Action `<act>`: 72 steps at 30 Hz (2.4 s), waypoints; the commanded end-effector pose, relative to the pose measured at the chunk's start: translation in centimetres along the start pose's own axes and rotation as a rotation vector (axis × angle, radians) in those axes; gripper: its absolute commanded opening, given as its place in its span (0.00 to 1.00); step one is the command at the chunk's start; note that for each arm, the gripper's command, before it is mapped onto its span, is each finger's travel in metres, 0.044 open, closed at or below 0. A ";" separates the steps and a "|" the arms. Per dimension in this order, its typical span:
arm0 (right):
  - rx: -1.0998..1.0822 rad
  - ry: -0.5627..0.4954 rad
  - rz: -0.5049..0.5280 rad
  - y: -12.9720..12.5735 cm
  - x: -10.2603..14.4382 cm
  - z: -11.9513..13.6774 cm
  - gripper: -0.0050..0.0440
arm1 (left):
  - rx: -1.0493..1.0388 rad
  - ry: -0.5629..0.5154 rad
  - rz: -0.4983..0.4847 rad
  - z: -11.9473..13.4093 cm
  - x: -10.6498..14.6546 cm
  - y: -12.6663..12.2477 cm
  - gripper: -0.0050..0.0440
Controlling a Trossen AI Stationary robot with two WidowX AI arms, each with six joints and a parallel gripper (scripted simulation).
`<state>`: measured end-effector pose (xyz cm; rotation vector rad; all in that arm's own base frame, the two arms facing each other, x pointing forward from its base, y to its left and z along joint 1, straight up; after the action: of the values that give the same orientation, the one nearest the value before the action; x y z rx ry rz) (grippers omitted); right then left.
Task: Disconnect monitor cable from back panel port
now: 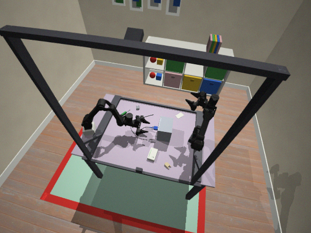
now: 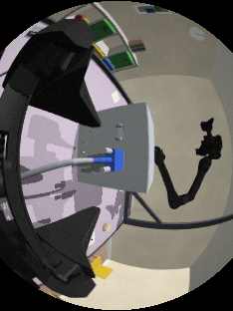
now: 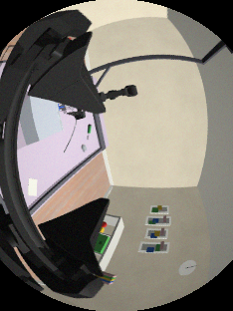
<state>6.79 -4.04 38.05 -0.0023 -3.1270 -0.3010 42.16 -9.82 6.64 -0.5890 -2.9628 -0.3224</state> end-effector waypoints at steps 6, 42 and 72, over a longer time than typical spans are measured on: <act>0.006 -0.001 -0.002 0.2 0.0 -0.3 1.00 | -0.007 -0.019 -0.001 -0.6 -0.1 0.2 1.00; 0.006 -0.001 -0.002 0.2 0.0 -0.3 1.00 | 0.089 0.013 0.063 -0.6 -1.2 1.0 1.00; 0.006 -0.001 -0.002 0.2 0.0 -0.3 1.00 | 0.424 0.138 0.248 -0.9 -3.7 4.2 1.00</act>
<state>6.79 -4.04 38.05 -0.0023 -3.1270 -0.3010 46.52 -8.01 6.75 -0.8005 -2.6764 0.2117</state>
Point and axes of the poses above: on each arm, the point midway between the two fingers, 35 mm back from their tips, its own x axis back along the fingers, its own y axis across the jaws, z = x × y, the point moved 9 cm from there along x, back along the fingers, and after that the axes turned 11 degrees about -x, right-handed, at the moved point
